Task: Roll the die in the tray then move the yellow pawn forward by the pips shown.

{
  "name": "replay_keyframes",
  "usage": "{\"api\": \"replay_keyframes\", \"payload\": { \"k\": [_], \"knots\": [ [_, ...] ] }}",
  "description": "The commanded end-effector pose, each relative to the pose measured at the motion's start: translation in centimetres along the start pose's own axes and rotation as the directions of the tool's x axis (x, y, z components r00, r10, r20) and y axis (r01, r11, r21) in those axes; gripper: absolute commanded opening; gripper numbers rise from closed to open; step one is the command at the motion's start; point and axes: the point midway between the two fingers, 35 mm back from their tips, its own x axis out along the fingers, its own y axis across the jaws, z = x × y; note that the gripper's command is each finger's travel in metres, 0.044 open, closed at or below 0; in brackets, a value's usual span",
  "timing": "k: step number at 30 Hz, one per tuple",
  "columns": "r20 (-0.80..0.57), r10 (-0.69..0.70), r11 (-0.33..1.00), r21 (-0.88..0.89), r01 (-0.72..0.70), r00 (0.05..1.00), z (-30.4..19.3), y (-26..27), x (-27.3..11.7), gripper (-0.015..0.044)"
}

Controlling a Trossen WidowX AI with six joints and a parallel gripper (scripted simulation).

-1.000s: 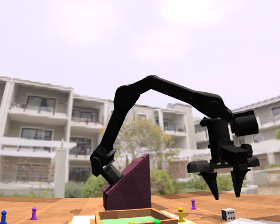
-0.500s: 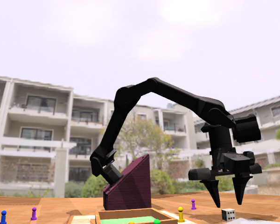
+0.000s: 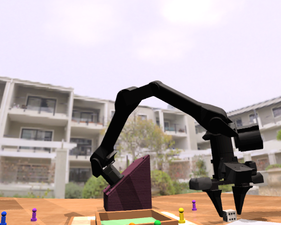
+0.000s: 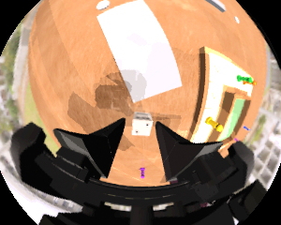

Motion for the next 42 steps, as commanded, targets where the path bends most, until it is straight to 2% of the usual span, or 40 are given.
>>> {"api": "replay_keyframes", "payload": {
  "k": [1, 2, 9, 12, 29, 35, 42],
  "knots": [
    [0.000, -0.008, 1.000, -0.009, 0.008, 1.000, -0.2, -0.1, 0.3, 0.0144],
    [0.000, -0.008, 1.000, -0.009, 0.008, 1.000, -0.2, -0.1, 0.3, 0.0118],
    [0.000, -0.008, 1.000, -0.009, 0.008, 1.000, -0.2, -0.1, 0.3, 0.0071],
    [0.000, -0.007, 1.000, -0.009, 0.007, 1.000, -0.1, 0.0, -0.1, 0.0000],
    [-0.002, -0.004, 1.000, -0.010, 0.004, 1.000, 0.2, 0.3, -11.5, 0.0000],
    [-0.003, -0.003, 1.000, -0.029, 0.003, 1.000, 0.3, 0.1, -12.0, 0.0000],
    [-0.003, 0.002, 0.976, -0.218, -0.002, 1.000, 1.6, -2.5, -12.0, 0.0000]
  ]
}}
